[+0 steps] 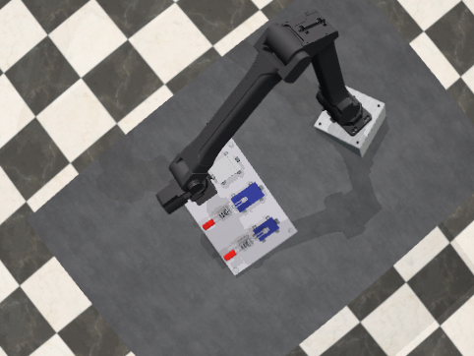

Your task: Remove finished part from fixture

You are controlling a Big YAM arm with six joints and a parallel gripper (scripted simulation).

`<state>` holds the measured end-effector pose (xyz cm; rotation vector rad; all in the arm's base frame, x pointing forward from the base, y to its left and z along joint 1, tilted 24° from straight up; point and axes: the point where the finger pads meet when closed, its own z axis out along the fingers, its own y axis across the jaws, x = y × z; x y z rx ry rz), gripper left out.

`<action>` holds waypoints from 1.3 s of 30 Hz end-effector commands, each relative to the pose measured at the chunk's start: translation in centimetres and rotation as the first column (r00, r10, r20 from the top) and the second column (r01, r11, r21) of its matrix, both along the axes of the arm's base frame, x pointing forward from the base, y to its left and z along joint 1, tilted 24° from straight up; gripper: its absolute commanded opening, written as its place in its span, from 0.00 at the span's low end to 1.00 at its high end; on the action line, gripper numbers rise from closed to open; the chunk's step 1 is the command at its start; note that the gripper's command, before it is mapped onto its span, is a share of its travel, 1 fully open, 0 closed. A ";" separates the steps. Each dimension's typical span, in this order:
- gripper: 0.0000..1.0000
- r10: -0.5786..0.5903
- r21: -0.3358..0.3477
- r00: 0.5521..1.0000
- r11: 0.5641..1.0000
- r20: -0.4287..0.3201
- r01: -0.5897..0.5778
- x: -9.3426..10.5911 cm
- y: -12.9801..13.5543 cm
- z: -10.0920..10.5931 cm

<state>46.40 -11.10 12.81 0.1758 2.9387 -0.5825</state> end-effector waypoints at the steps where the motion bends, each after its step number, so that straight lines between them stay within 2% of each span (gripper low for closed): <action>1: 0.00 0.025 0.002 1.000 1.000 -0.010 -0.025 -1.8 1.2 2.0; 39: 0.00 0.035 0.003 0.999 0.999 -0.008 -0.035 -1.8 1.3 2.4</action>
